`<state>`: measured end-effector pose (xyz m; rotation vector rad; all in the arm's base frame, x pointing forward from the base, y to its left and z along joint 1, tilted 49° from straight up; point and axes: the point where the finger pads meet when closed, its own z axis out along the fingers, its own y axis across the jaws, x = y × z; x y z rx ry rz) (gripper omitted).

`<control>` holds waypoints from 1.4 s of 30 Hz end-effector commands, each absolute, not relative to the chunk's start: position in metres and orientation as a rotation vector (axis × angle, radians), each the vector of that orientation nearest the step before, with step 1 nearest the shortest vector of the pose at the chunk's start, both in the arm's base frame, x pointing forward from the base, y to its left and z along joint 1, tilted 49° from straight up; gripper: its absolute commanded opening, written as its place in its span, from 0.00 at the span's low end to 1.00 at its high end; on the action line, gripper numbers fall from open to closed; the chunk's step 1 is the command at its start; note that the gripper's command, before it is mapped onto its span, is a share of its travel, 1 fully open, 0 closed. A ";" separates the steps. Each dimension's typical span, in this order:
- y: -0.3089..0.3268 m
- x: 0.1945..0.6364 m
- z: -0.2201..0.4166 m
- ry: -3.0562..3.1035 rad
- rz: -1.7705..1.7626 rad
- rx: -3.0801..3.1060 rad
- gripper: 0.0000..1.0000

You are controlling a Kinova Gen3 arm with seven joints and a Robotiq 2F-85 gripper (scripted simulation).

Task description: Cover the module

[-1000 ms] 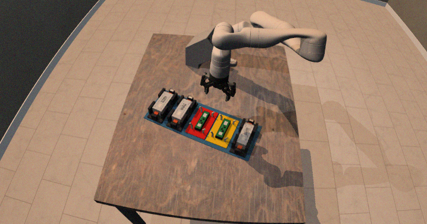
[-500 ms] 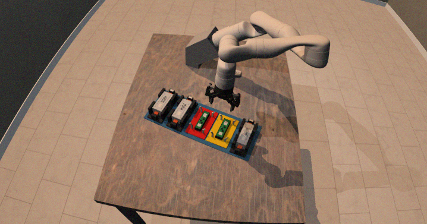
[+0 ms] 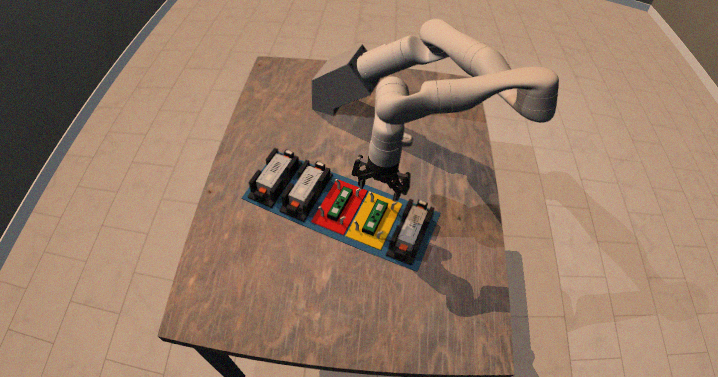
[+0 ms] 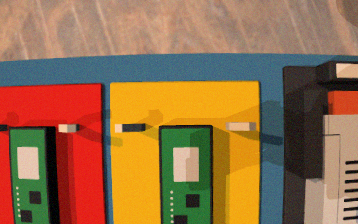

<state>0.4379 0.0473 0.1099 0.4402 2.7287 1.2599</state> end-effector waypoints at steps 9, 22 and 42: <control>0.063 0.448 0.109 2.728 1.258 0.441 1.00; 0.056 0.444 0.109 2.727 1.258 0.441 1.00; 0.053 0.442 0.110 2.727 1.258 0.441 1.00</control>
